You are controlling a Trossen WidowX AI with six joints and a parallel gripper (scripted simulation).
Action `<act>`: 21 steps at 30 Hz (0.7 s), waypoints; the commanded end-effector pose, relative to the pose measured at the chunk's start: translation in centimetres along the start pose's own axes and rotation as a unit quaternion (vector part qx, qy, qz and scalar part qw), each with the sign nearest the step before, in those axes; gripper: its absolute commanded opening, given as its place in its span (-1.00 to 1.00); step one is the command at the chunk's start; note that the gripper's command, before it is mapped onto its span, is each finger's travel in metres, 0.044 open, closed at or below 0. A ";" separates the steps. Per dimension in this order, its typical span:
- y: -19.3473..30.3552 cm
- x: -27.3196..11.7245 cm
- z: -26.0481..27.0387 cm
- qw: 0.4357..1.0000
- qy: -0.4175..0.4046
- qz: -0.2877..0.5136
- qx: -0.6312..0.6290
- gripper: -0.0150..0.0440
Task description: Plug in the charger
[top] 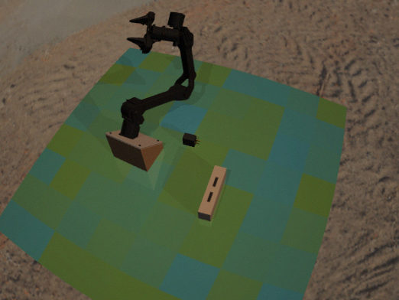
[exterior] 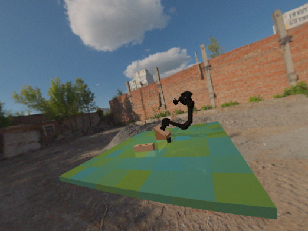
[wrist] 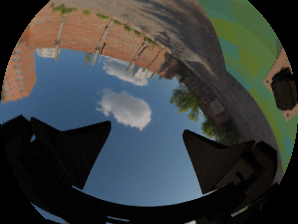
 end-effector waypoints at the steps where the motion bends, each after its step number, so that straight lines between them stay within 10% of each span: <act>1: 1.1 1.3 -1.0 0.998 0.034 0.026 -0.042 1.00; 21: 6.8 4.7 -6.6 0.937 0.159 0.192 -0.244 1.00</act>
Point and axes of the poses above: the point midway between the two fingers, 35 mm back from their tips, its own x axis out along the fingers, its own z axis across the jaws, y = z × x, the point moved 1 cm from there along -x, back along the fingers, and after that the axes turned 7 degrees about -x, right-handed, at the moved point
